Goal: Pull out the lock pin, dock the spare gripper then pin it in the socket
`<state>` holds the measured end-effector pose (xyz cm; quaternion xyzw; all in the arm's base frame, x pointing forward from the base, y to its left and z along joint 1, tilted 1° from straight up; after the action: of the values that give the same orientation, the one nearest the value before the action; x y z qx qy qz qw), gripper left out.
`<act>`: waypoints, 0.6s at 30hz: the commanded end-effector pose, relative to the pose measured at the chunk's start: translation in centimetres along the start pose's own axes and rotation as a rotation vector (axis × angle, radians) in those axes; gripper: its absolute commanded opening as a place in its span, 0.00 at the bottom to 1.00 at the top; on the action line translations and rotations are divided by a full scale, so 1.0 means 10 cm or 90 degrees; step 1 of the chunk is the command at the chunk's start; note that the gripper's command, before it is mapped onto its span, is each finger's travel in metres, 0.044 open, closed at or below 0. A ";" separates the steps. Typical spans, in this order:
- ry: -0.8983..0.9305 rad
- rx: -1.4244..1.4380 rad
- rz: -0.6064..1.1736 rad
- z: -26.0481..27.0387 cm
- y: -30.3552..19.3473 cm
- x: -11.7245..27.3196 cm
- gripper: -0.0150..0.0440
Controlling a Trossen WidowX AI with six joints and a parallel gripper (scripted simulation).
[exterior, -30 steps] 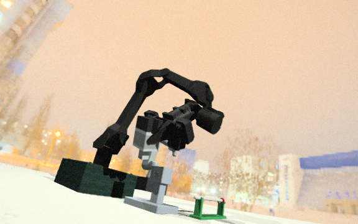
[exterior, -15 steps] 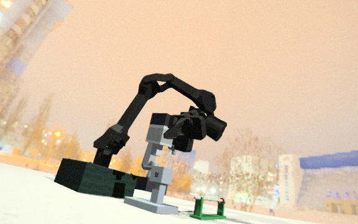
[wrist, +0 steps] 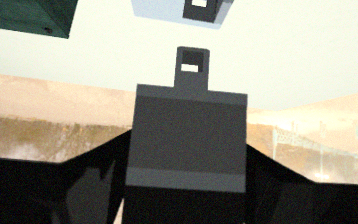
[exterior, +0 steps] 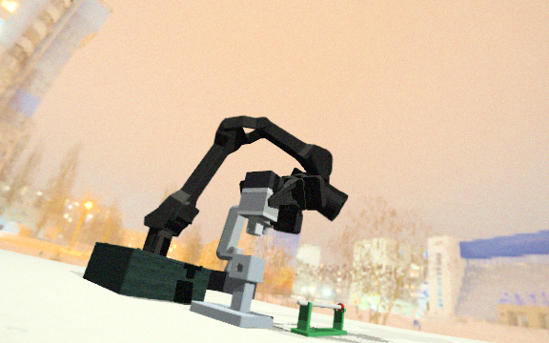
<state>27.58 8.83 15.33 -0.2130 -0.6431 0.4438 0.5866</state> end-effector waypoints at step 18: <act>0.007 -0.031 0.022 -0.05 0.22 -0.15 0.25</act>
<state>27.77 8.98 12.97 -0.2372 -0.6464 0.4334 0.5815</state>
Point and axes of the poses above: the point midway between the two fingers, 35 mm back from their tips, its own x axis back along the fingers, its own z axis across the jaws, y = z × x, the point moved 2 cm from there along x, back along the fingers, and after that the axes turned 6 degrees about x, right-handed, at the moved point
